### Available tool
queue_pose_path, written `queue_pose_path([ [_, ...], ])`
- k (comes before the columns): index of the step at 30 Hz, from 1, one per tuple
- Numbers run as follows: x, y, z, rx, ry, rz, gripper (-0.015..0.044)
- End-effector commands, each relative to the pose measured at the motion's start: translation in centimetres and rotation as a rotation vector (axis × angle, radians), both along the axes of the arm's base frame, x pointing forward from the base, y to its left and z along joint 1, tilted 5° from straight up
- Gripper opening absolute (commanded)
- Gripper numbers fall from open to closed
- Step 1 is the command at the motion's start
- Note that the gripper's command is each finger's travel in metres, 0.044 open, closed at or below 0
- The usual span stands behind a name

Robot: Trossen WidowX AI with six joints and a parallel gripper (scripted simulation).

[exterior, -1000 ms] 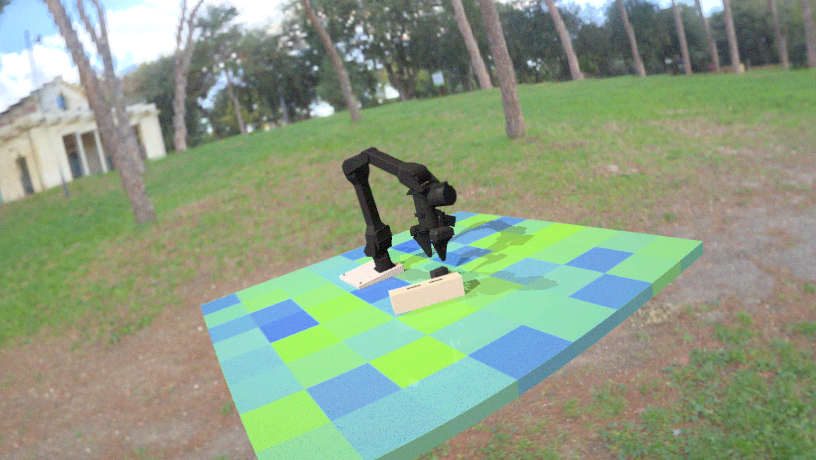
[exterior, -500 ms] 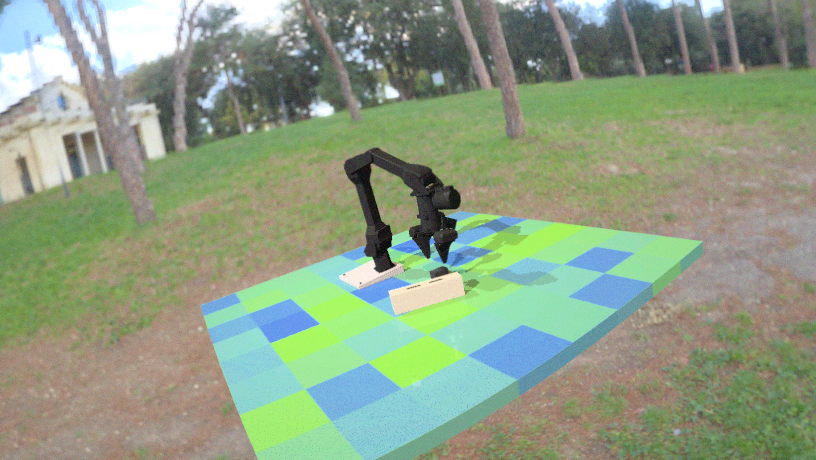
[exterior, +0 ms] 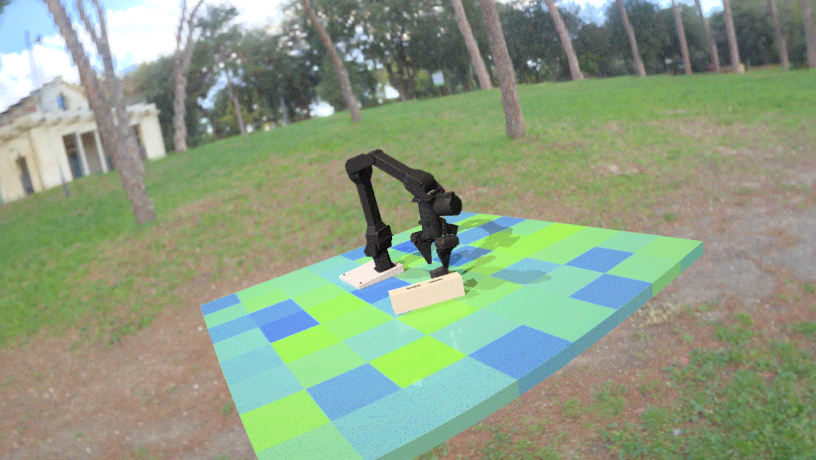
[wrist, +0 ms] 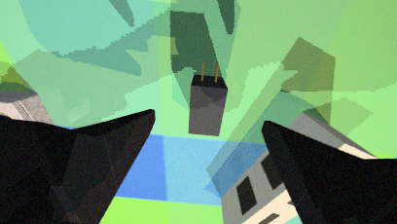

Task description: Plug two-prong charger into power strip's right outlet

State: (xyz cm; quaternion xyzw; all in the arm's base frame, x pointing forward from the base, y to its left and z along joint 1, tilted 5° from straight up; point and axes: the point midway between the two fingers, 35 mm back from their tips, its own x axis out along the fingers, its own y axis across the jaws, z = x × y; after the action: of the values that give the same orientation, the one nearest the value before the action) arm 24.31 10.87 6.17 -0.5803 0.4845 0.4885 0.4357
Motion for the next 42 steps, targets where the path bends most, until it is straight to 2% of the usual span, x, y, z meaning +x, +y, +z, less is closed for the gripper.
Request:
queue_pose_path([
  [1, -0.1, -0.2, -0.9, -0.008, 0.006, 0.004, 0.0440],
  [26, 0.0, -0.5, -4.3, -0.009, 0.006, 0.004, 0.0440],
  [38, 0.1, -0.4, -3.9, -0.002, 0.004, 0.000, 0.0125],
  [42, 0.1, -0.4, -3.9, -0.002, 0.004, 0.000, 0.0098],
])
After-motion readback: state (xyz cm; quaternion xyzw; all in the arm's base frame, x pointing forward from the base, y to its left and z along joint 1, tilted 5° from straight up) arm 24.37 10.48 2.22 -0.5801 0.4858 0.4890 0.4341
